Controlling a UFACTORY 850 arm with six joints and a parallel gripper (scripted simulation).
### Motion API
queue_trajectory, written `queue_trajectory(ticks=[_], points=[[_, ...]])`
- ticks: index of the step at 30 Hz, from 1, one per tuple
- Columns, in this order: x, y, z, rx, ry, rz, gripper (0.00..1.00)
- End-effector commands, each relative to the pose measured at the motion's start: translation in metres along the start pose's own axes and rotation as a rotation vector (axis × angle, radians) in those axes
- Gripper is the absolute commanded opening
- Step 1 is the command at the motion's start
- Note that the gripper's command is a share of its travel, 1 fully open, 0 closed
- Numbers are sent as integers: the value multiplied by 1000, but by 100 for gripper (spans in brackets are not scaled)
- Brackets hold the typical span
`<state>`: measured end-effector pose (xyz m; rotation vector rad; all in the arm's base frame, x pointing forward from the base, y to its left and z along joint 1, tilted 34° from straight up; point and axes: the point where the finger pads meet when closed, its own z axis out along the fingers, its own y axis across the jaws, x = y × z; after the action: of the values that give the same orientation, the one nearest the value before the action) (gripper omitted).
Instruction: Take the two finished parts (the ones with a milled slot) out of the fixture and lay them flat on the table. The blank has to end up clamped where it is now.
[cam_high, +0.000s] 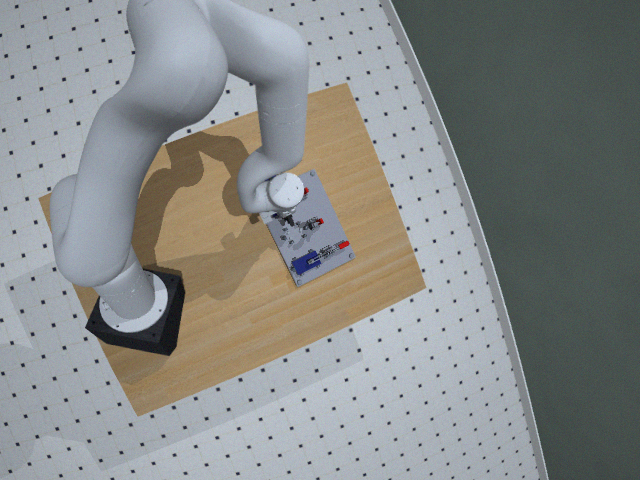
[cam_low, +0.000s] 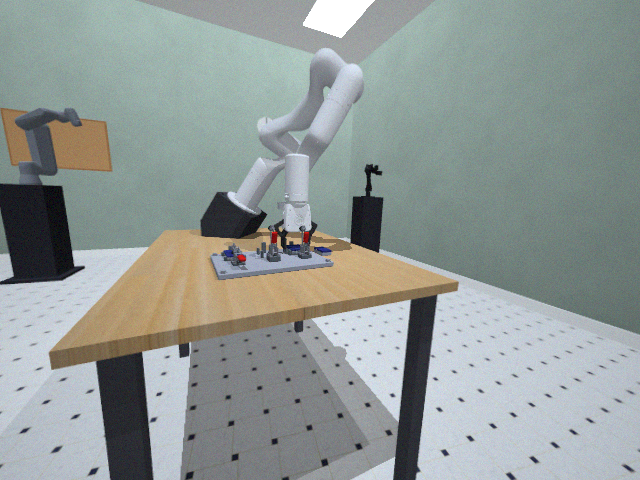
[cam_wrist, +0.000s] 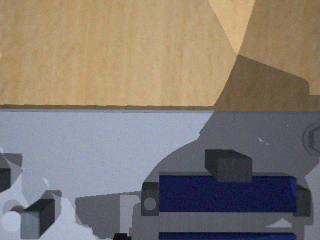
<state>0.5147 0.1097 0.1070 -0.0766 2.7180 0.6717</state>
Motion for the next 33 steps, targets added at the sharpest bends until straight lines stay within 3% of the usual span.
queue_trajectory(ticks=[1,14,15,33], points=[[-1,0,1,0,-1,0,100],[0,0,1,0,-1,0,100],[0,0,1,0,-1,0,0],[0,0,1,0,-1,0,0]])
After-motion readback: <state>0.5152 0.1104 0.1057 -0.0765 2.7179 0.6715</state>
